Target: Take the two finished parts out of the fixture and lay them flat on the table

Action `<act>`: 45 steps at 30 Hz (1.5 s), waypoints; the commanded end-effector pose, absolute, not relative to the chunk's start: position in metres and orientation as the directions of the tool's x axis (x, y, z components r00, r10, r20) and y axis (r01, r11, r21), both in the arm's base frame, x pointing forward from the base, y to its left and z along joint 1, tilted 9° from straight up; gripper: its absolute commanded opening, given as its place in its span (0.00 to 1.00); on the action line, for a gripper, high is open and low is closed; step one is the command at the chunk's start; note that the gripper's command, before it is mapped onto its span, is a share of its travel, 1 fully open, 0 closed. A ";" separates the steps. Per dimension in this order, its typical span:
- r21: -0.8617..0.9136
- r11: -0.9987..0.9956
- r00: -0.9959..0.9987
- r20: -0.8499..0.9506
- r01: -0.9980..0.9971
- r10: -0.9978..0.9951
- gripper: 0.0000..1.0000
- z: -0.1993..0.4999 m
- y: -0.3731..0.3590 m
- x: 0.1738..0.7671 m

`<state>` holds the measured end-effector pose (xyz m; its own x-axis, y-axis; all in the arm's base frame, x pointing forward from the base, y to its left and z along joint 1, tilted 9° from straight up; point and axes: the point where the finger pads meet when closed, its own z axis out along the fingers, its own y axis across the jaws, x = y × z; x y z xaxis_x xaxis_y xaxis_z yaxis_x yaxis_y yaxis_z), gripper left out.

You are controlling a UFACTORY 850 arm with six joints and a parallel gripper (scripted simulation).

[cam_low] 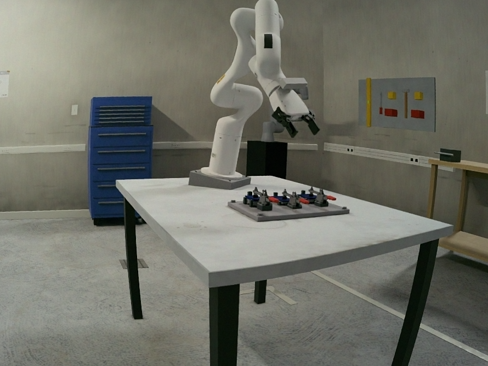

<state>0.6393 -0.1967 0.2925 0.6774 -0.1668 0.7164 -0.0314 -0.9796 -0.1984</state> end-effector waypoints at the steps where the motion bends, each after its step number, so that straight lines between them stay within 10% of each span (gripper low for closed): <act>1: -0.198 -0.980 0.676 0.718 -0.031 -0.166 1.00 0.294 -0.197 0.640; 21: -0.179 -0.984 0.682 0.719 -0.006 -0.135 1.00 0.293 -0.194 0.639; 45: 0.341 -0.474 0.305 0.445 0.812 0.842 1.00 0.257 -0.121 0.575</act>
<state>0.5904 -0.1324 0.2630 0.4578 0.7083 0.5373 0.6958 -0.6616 0.2794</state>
